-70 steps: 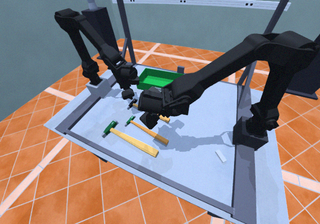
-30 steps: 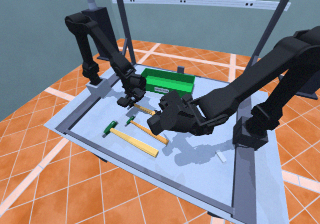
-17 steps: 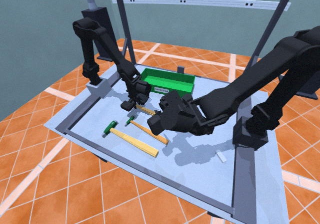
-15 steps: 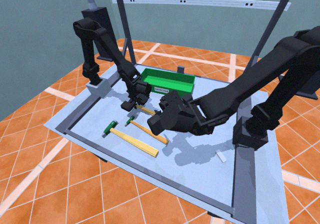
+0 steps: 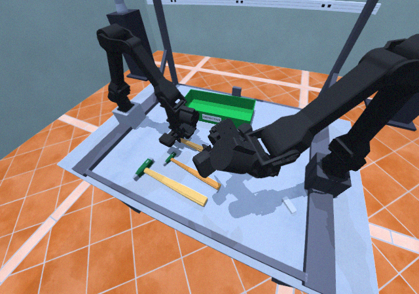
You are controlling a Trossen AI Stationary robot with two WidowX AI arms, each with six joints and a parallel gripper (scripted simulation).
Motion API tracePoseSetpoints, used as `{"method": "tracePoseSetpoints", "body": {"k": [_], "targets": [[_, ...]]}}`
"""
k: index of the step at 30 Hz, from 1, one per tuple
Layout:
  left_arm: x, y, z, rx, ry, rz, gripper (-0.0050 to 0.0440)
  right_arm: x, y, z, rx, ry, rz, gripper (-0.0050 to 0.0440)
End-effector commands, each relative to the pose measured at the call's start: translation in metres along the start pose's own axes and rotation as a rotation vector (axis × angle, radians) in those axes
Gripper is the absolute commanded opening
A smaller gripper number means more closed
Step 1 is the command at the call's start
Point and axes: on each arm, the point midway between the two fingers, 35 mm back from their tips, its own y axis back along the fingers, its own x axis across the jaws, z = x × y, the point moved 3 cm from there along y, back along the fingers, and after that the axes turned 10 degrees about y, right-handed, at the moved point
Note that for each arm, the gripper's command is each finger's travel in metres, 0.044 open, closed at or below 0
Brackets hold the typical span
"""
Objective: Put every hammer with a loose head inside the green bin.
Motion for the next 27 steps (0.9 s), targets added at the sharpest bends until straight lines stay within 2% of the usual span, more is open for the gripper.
{"method": "tracePoseSetpoints", "body": {"k": [1,6,11,13,16,20,23,27], "targets": [[-0.001,0.003,0.011,-0.017,-0.033,0.009,0.0243,-0.001,0.027,0.011,-0.058,-0.003,-0.006,0.0038],[-0.001,0.003,0.011,-0.017,-0.033,0.009,0.0243,-0.001,0.075,0.008,-0.059,-0.002,-0.006,0.0038],[0.000,0.010,0.038,-0.089,-0.079,0.002,0.0243,-0.001,0.123,0.006,-0.060,-0.002,-0.006,0.0038],[0.000,0.010,0.038,-0.089,-0.079,0.002,0.0243,-0.001,0.123,0.006,-0.060,-0.002,-0.006,0.0038],[-0.001,0.013,0.049,-0.119,-0.103,-0.005,0.0243,-0.001,0.136,0.005,-0.060,-0.002,-0.006,0.0038],[-0.003,0.015,0.055,-0.137,-0.131,-0.025,0.0243,0.010,0.133,0.002,-0.051,0.004,-0.004,0.0038],[-0.009,0.016,0.057,-0.148,-0.152,-0.063,0.0243,0.036,0.128,-0.003,-0.041,0.026,-0.001,0.0038],[-0.020,0.019,0.059,-0.168,-0.193,-0.129,0.0243,0.090,0.124,-0.007,-0.040,0.073,0.002,0.0038]]}}
